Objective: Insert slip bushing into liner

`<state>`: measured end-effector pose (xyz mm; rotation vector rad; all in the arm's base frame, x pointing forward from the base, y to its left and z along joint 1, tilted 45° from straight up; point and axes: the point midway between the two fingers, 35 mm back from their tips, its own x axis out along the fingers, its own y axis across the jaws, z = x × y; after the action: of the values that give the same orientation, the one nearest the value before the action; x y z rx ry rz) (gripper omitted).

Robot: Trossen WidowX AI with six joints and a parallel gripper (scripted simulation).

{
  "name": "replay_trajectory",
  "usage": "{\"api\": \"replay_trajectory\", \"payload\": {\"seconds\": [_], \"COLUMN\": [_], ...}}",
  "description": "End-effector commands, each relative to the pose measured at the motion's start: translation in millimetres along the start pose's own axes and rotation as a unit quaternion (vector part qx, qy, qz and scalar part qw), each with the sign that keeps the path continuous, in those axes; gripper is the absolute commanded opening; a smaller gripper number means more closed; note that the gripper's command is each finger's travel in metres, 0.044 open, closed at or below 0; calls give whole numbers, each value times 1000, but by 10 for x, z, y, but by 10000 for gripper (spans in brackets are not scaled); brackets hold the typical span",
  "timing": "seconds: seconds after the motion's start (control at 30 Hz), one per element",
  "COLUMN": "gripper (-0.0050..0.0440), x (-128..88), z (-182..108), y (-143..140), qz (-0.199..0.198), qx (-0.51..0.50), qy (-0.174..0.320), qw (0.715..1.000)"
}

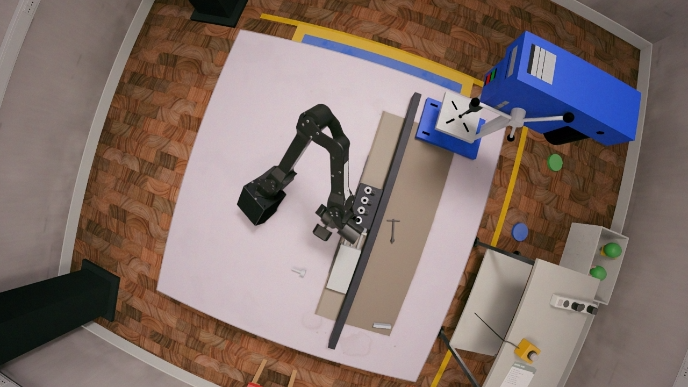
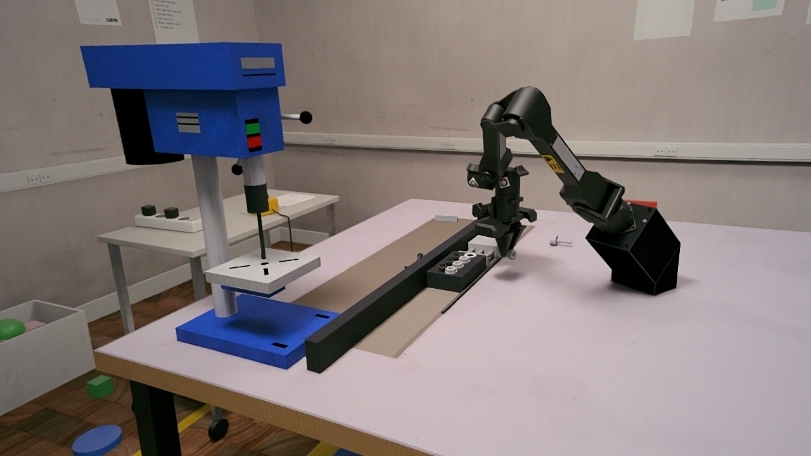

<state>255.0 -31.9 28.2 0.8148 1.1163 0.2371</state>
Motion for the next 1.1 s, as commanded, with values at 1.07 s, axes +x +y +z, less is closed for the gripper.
{"api": "replay_trajectory", "payload": {"seconds": [1.07], "gripper": [-50], "x": [-13], "z": [-242], "y": [397], "qz": [-3], "qx": [-510], "qy": [7], "qw": [860]}}
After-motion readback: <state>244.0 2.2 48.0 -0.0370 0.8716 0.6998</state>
